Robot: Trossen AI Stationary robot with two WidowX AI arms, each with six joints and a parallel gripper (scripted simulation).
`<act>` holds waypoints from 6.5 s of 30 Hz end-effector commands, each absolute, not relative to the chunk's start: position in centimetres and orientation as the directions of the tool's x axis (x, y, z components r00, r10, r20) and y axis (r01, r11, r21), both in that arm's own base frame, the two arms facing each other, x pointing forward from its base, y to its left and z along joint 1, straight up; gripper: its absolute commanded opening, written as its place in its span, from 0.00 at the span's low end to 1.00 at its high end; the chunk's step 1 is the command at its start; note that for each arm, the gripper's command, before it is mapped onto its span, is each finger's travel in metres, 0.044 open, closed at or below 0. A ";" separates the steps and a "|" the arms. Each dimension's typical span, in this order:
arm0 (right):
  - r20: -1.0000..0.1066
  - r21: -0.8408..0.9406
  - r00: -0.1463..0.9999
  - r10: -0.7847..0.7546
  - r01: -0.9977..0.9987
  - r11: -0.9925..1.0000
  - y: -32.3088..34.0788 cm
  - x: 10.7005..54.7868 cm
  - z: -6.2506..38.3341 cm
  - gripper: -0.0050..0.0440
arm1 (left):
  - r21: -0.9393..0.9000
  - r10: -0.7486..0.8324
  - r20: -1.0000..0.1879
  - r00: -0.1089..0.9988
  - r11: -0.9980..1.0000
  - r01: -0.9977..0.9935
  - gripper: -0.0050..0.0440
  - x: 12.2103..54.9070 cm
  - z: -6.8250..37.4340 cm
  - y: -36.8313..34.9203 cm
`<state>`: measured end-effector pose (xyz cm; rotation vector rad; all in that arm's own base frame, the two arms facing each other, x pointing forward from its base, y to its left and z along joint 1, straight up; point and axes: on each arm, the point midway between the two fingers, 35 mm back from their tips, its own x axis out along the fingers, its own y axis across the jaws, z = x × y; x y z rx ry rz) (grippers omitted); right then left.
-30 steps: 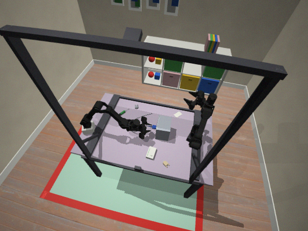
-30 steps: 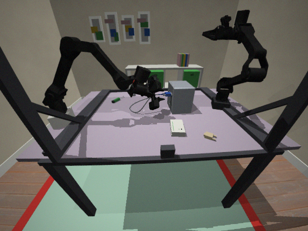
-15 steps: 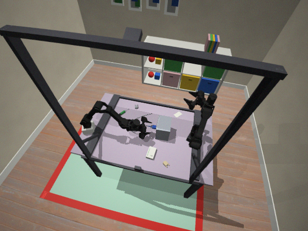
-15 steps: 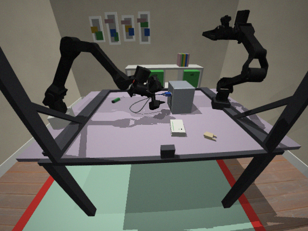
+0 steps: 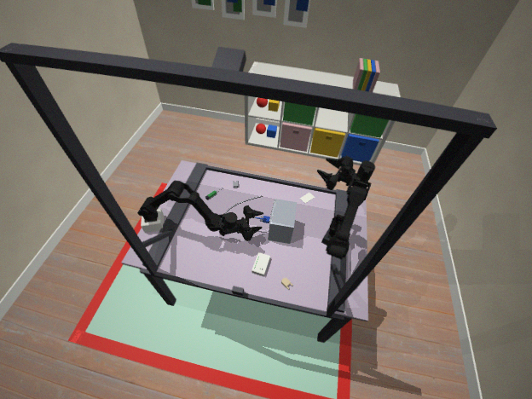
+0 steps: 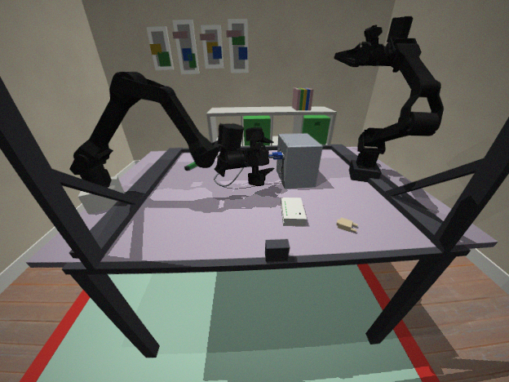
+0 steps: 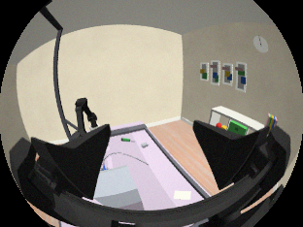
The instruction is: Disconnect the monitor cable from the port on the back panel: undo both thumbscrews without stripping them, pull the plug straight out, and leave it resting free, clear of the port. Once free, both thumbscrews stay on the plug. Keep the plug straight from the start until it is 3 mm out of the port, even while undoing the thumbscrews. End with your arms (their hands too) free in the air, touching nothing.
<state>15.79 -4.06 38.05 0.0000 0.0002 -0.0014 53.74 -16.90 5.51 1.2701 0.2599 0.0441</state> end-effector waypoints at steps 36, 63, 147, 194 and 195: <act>0.001 -0.006 1.000 0.000 0.000 1.000 -3.9 15.8 38.3 1.00 | 0.984 0.218 -0.077 0.973 0.174 0.039 0.10 53.4 6.0 -16.9; 0.001 -0.006 1.000 0.000 0.000 1.000 -3.9 15.8 38.3 1.00 | 0.938 0.194 -0.174 0.965 0.330 0.103 0.10 53.4 6.4 -16.8; 0.001 -0.006 1.000 0.000 0.000 1.000 -3.9 15.8 38.3 1.00 | 0.847 0.118 -0.271 0.955 0.502 0.177 1.00 54.0 6.8 -16.8; 0.001 -0.006 1.000 0.000 0.000 1.000 -3.9 15.8 38.3 1.00 | 0.981 0.216 -0.087 0.972 0.189 0.045 0.10 53.4 6.0 -16.9; 0.001 -0.006 1.000 0.000 0.000 1.000 -3.9 15.8 38.3 1.00 | 0.977 0.214 -0.098 0.972 0.207 0.053 0.10 53.4 6.1 -16.9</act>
